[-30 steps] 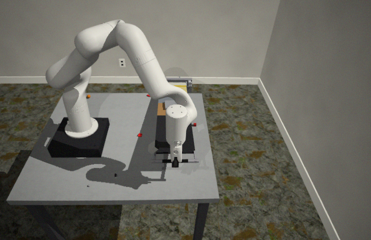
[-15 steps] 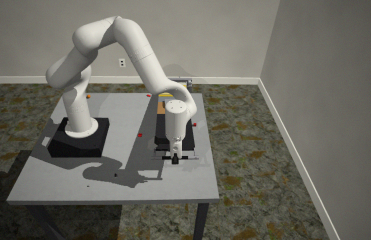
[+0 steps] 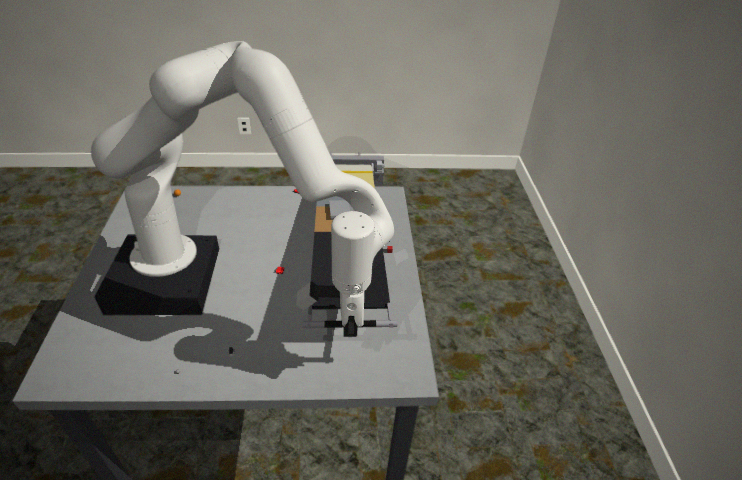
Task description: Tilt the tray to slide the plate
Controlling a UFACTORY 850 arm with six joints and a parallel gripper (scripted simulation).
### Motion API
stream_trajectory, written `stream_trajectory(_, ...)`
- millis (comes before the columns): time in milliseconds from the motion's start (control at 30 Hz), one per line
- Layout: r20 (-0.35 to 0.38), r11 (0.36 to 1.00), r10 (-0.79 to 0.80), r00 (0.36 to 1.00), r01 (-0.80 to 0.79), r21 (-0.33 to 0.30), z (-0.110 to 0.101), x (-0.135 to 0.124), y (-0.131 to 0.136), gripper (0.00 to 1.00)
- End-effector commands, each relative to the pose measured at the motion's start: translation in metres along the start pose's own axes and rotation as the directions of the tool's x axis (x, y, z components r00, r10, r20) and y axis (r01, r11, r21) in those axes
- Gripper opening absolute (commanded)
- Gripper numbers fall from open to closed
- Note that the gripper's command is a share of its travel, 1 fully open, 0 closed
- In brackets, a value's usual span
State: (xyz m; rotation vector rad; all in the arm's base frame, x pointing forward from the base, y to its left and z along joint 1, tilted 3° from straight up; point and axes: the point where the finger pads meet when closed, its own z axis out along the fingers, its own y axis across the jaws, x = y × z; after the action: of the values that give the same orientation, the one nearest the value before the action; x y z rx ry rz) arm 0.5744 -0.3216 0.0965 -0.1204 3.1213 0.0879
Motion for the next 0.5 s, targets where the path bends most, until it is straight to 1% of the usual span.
stream_trajectory(0, 0.002, 1.0, 0.0, 1.0, 0.0, 0.001, 0.001, -0.001, -0.001, 0.0)
stream_trajectory(133, 0.002, 1.0, 0.0, 1.0, 0.0, 0.001, 0.001, -0.001, -0.001, 0.0)
stream_trajectory(167, 0.002, 1.0, 0.0, 1.0, 0.0, 0.001, -0.006, -0.001, 0.0, 0.0)
stream_trajectory(200, 0.002, 1.0, 0.0, 1.0, 0.0, 0.001, -0.02, -0.001, 0.003, 0.0)
stream_trajectory(267, 0.002, 1.0, 0.0, 1.0, 0.0, 0.001, -0.058, -0.001, 0.01, 0.0)
stream_trajectory(300, 0.002, 1.0, 0.0, 1.0, 0.0, 0.001, -0.071, -0.001, 0.013, 0.0)
stream_trajectory(333, 0.002, 1.0, 0.0, 1.0, 0.0, 0.001, -0.076, -0.001, 0.014, 0.0)
stream_trajectory(367, 0.002, 1.0, 0.0, 1.0, 0.0, 0.001, -0.071, -0.001, 0.013, 0.0)
stream_trajectory(400, 0.002, 1.0, 0.0, 1.0, 0.0, 0.001, -0.058, -0.001, 0.01, 0.0)
stream_trajectory(467, 0.002, 1.0, 0.0, 1.0, 0.0, 0.001, -0.02, -0.001, 0.003, 0.0)
